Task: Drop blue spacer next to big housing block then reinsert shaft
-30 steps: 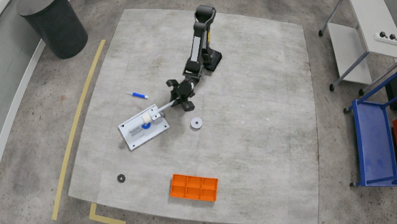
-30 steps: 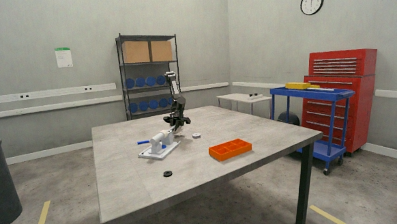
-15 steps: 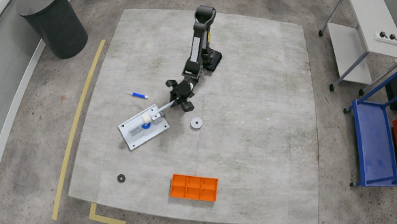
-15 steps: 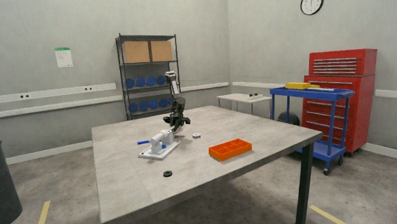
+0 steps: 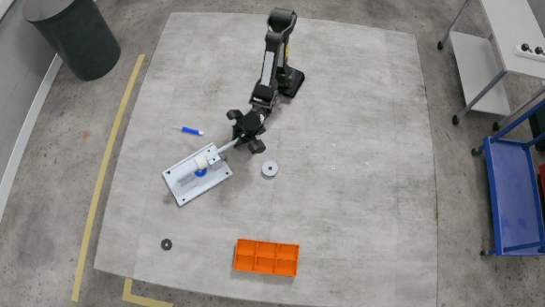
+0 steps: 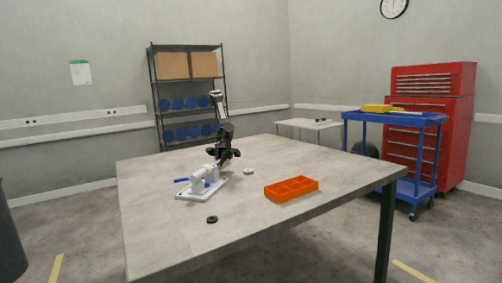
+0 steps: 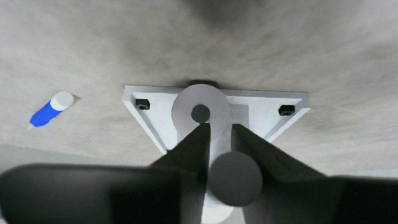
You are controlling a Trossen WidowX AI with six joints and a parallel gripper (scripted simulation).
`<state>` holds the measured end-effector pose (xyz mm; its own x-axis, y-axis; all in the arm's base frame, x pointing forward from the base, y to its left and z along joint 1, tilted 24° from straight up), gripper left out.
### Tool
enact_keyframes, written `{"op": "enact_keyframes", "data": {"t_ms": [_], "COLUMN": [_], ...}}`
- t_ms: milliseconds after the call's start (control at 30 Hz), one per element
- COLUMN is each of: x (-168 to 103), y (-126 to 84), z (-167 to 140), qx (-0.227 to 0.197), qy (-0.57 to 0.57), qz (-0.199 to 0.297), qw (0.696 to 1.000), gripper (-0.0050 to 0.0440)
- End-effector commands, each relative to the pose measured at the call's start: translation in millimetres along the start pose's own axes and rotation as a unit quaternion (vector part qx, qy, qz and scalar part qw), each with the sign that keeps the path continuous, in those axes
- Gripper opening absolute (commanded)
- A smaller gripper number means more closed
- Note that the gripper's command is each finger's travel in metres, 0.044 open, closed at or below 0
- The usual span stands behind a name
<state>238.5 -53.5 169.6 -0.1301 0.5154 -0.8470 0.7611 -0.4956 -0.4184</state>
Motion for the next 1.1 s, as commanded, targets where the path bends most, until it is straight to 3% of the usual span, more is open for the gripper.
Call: {"op": "enact_keyframes", "data": {"t_ms": [0, 1067], "x": [-12.5, -18.0], "y": [-0.3, 5.1], "z": [-5.1, -5.8], "qx": [-0.007, -0.006], "qy": [0.009, 0.008], "qz": [0.016, 0.016], "qw": [1.0, 1.0], "gripper": [-0.005, -0.005]}}
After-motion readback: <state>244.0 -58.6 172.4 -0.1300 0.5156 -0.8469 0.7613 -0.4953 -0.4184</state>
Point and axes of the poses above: the point midway between the two fingers, 35 mm back from their tips, its own y axis out along the fingers, its own z axis across the jaws, x = y × z, the point moved 6 cm from there along -y, back along the fingers, and after that the axes turned 9 degrees about y, right-handed, at the moved point
